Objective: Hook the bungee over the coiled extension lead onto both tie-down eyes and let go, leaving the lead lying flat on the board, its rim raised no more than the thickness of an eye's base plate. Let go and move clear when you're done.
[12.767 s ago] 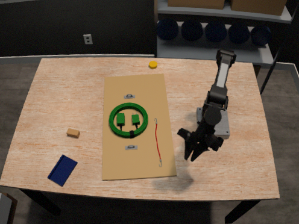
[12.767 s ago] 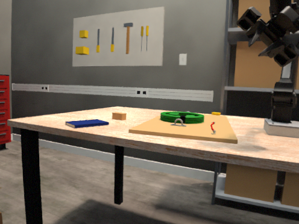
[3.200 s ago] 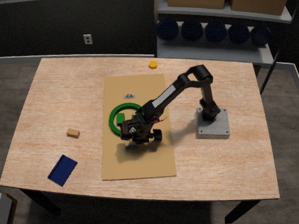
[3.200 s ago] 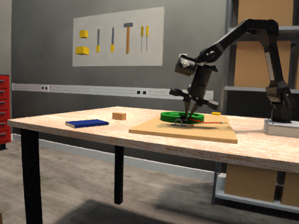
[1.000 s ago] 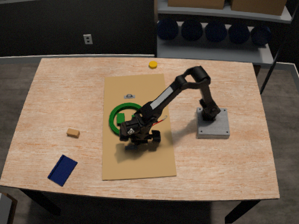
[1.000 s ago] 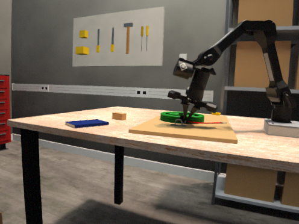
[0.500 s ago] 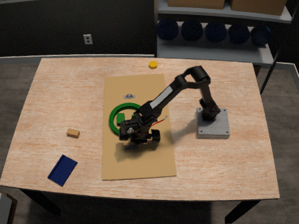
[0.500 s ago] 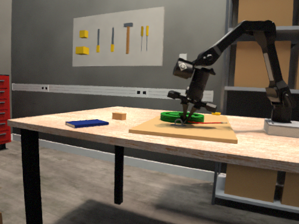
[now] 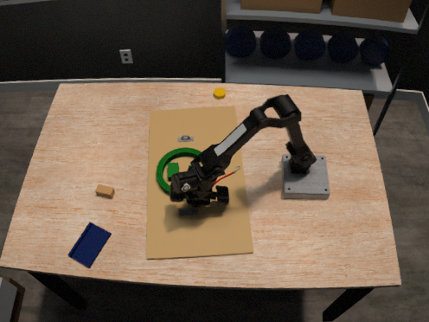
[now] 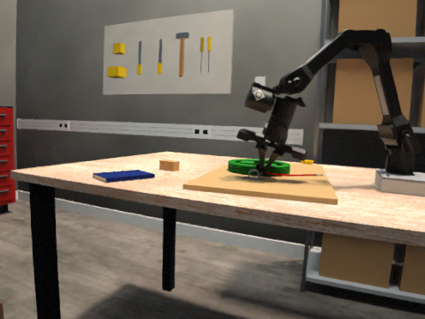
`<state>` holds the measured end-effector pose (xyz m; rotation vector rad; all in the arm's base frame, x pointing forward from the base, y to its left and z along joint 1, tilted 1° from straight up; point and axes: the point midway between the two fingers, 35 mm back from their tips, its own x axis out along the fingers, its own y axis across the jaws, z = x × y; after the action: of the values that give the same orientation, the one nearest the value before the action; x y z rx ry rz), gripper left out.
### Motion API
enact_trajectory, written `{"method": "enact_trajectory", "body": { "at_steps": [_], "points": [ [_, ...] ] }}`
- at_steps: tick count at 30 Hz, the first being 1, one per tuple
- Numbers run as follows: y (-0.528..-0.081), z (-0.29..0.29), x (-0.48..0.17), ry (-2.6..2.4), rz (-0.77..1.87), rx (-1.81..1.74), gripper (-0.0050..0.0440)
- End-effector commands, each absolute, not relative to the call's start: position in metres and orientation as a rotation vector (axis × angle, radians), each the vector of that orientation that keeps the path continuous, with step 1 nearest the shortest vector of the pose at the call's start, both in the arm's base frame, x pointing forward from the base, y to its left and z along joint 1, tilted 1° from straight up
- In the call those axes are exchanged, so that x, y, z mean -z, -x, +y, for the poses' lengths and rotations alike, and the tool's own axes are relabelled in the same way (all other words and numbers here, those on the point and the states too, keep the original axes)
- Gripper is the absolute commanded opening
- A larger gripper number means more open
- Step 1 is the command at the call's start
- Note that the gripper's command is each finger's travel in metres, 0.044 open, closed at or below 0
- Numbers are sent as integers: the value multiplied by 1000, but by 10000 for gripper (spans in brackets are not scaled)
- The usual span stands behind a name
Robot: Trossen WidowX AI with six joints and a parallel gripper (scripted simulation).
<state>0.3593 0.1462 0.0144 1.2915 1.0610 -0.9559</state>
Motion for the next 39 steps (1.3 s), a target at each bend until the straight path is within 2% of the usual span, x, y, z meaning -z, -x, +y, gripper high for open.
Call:
{"method": "enact_trajectory", "body": {
  "at_steps": [1, 39],
  "points": [
    [-363, 148, -23, -1306, 1050, 934, -50],
    [-365, 140, -19, -1306, 1048, 935, -50]
  ]
}}
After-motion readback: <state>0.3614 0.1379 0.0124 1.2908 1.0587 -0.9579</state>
